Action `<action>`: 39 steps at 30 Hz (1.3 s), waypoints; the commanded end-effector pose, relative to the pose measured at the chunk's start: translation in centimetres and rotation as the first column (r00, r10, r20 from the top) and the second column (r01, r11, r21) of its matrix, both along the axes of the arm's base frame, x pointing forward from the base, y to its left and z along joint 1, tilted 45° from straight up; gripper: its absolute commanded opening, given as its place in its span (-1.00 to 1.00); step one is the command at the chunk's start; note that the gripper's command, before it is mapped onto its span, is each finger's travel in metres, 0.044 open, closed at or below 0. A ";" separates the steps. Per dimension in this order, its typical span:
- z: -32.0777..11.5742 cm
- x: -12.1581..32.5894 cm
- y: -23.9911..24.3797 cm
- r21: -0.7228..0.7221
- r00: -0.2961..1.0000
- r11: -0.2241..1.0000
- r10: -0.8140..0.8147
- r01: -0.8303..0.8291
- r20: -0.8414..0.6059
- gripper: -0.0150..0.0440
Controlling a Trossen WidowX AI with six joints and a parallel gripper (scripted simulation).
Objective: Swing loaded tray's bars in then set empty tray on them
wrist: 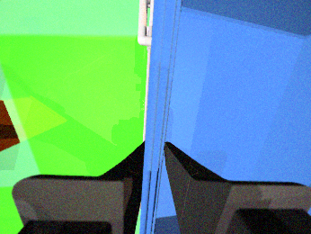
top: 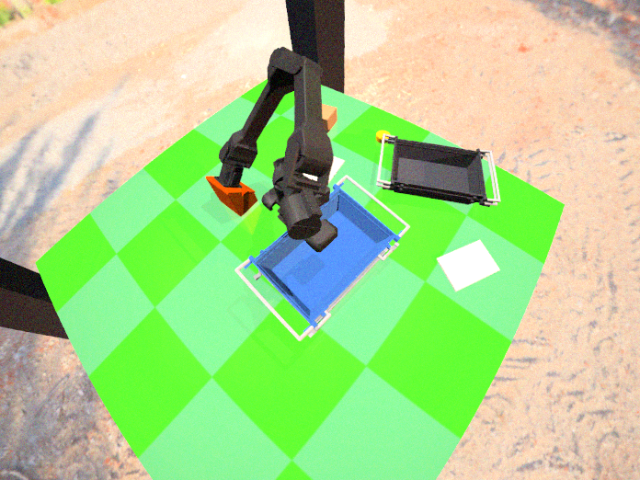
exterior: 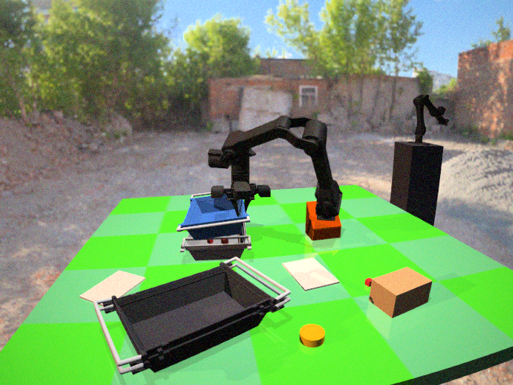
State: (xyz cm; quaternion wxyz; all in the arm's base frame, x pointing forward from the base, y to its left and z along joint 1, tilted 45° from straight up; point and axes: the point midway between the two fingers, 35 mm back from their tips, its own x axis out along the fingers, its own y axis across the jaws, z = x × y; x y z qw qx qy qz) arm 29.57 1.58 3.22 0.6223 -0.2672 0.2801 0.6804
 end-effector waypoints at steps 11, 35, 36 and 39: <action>-0.7 -0.5 1.0 -0.002 1.000 1.000 0.014 -0.014 -0.011 -0.49; -0.8 -0.6 1.2 -0.002 1.000 1.000 0.014 -0.014 -0.011 -0.24; -0.8 -0.6 1.2 -0.002 1.000 1.000 0.014 -0.014 -0.011 -0.19; -0.8 -0.6 1.2 -0.002 1.000 1.000 0.014 -0.014 -0.011 -0.04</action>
